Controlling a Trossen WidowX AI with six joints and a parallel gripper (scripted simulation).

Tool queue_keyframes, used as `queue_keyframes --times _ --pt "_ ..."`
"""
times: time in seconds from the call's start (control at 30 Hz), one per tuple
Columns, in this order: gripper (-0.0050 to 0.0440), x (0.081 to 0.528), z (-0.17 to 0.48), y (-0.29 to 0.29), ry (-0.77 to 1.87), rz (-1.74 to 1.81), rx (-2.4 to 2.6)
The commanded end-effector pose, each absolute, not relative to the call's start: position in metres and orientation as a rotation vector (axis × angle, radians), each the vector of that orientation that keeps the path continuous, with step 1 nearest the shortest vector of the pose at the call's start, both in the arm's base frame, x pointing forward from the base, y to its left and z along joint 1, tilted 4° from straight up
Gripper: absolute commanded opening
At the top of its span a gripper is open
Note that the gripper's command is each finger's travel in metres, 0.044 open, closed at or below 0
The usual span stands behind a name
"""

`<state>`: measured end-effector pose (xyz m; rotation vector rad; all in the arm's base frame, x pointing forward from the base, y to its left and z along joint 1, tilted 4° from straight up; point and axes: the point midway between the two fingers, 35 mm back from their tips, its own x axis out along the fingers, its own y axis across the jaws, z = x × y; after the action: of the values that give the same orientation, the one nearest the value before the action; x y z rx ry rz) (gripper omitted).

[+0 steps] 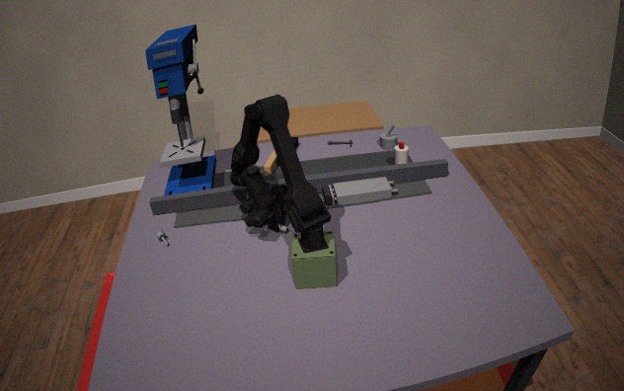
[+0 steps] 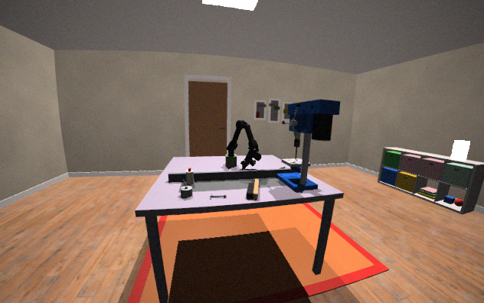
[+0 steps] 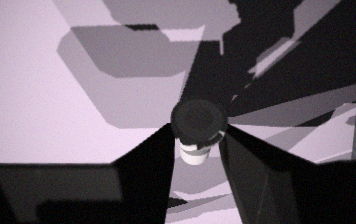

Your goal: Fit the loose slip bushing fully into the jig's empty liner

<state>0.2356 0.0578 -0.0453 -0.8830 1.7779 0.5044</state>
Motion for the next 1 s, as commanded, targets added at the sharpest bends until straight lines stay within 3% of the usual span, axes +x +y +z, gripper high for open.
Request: queue_keyframes --times 0.0,0.97 --pt "0.0112 0.236 -0.038 0.056 1.700 0.528 -0.855" --pt "0.0112 0.221 -0.030 0.039 1.292 0.662 -0.680"
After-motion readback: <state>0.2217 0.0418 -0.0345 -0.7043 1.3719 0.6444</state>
